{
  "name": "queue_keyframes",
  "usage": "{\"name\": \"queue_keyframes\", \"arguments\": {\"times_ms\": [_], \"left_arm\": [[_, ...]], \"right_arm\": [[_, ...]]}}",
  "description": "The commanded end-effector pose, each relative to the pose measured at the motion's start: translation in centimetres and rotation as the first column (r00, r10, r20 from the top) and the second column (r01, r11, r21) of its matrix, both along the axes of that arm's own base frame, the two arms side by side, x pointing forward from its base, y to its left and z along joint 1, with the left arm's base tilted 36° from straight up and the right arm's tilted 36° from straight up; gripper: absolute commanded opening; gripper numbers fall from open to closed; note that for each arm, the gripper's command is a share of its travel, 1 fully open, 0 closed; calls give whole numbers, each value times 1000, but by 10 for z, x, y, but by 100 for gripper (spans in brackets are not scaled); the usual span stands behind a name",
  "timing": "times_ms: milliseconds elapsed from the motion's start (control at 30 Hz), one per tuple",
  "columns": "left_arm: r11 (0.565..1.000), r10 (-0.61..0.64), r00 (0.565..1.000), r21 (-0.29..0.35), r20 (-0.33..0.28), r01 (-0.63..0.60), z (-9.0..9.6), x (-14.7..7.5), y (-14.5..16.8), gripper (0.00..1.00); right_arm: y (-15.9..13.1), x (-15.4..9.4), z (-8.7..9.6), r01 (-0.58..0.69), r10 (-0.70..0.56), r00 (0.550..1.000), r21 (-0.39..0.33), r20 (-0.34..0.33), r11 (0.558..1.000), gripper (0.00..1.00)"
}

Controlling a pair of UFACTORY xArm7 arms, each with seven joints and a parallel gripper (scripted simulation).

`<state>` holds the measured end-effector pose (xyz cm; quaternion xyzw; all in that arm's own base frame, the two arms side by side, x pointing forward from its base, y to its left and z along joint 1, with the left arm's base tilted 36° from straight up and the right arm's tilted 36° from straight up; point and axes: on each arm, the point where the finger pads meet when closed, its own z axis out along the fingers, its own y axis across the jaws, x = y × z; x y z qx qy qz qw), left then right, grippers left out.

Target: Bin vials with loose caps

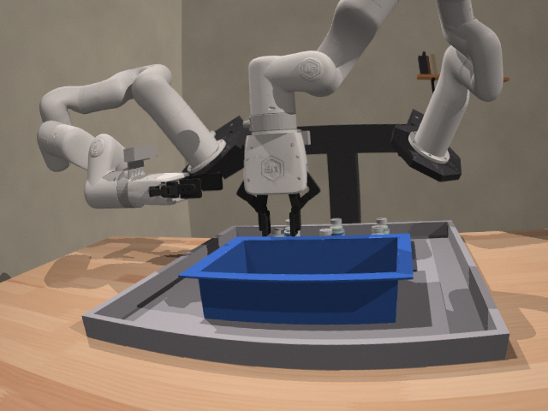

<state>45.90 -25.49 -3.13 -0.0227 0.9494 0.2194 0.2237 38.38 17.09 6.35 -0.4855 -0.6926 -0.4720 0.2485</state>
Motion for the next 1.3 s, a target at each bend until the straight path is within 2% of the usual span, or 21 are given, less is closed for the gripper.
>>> {"name": "queue_keyframes", "arguments": {"times_ms": [0, 1267], "left_arm": [[1000, -3, 1000, -4, 2, 3, 1, 0, -3, 46], [1000, -3, 1000, -4, 2, 3, 1, 0, -3, 42]], "right_arm": [[1, -1, 1, -3, 3, 1000, 0, 2, 1000, 100], [1, -1, 1, -3, 3, 1000, 0, 2, 1000, 100]]}}
